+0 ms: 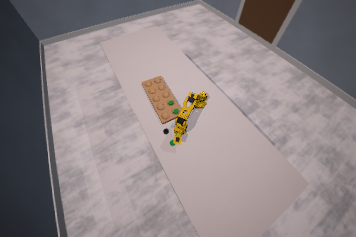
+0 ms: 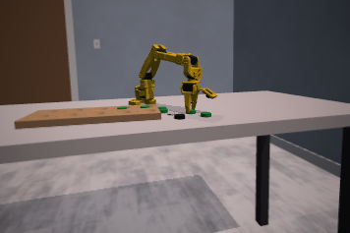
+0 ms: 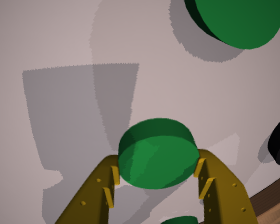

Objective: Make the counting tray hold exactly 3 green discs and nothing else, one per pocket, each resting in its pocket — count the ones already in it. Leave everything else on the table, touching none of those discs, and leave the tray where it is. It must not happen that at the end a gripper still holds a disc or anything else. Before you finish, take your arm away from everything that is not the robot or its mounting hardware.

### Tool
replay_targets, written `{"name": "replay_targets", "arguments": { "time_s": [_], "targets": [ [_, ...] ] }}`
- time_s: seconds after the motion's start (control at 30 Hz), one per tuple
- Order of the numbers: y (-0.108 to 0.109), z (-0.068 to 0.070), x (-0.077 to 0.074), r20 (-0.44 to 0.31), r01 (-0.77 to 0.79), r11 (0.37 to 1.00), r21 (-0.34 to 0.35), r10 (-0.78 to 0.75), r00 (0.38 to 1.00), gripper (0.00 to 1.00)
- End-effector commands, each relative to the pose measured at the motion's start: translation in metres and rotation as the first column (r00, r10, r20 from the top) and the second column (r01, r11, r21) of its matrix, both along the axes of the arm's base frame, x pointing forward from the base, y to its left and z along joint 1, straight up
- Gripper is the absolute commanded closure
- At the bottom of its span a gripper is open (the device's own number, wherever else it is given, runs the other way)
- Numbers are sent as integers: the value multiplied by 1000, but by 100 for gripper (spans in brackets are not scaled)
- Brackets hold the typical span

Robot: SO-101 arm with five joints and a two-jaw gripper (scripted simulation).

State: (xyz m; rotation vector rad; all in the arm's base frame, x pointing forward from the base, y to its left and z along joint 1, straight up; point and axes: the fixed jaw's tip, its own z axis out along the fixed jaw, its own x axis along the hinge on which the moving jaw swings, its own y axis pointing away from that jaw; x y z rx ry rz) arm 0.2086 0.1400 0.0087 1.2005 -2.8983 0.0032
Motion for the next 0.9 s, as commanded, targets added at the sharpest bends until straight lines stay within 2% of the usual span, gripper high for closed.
{"name": "replay_targets", "arguments": {
  "time_s": [0.0,0.37,0.87],
  "targets": [
    [6,18,9,75,-2,999,49,-2,997,100],
    [6,20,9,75,-2,999,49,-2,997,100],
    [3,44,10,75,-2,999,48,-2,997,100]
  ]
}}
